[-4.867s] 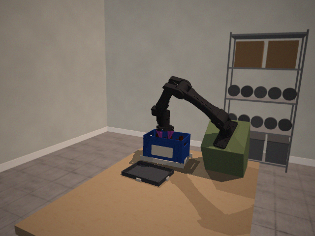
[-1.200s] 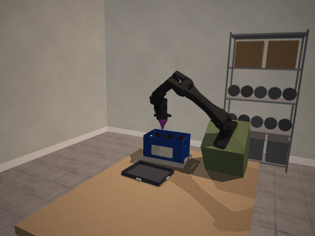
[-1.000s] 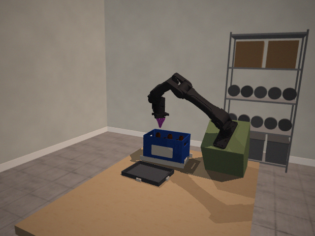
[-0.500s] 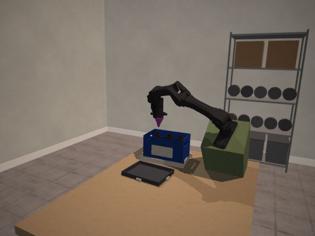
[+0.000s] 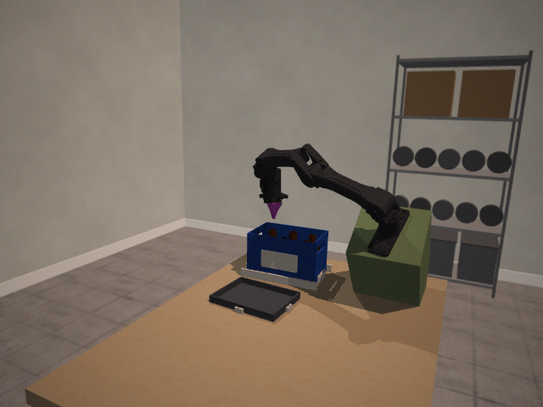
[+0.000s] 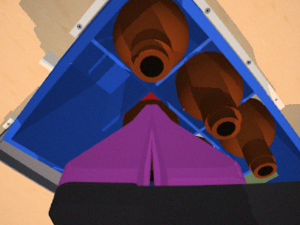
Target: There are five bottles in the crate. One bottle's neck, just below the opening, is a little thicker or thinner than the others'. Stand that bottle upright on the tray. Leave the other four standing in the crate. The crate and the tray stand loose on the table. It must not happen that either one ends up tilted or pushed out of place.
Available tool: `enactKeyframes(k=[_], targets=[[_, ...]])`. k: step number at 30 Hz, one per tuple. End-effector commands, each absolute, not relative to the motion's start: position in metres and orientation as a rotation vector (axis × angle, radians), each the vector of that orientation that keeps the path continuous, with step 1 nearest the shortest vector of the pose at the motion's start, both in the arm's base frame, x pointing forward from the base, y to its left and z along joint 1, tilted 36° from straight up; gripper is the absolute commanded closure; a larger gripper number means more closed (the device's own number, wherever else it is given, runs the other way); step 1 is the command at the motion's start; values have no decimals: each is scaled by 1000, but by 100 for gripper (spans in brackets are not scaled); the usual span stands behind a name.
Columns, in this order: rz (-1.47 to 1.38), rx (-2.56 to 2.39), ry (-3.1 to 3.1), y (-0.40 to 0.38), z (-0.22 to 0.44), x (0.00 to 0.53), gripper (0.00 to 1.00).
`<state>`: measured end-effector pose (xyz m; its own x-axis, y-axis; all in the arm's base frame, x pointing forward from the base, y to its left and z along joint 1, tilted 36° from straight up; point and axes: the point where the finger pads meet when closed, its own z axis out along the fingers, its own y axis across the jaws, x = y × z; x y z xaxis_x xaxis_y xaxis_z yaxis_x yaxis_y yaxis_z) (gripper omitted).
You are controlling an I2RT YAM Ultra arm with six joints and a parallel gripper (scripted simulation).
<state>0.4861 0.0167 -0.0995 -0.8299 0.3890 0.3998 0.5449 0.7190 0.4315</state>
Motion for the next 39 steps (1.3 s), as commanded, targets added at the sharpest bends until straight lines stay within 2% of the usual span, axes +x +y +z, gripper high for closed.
enactKeyframes(k=[1,2,3,39], targets=[[-802,-769,-2664,-4,-89,492,100],[-802,-769,-2664,-4,-89,492,100],[-802,-769,-2664,-4,-89,492,39],[-802,-769,-2664,-4,-89,492,39]])
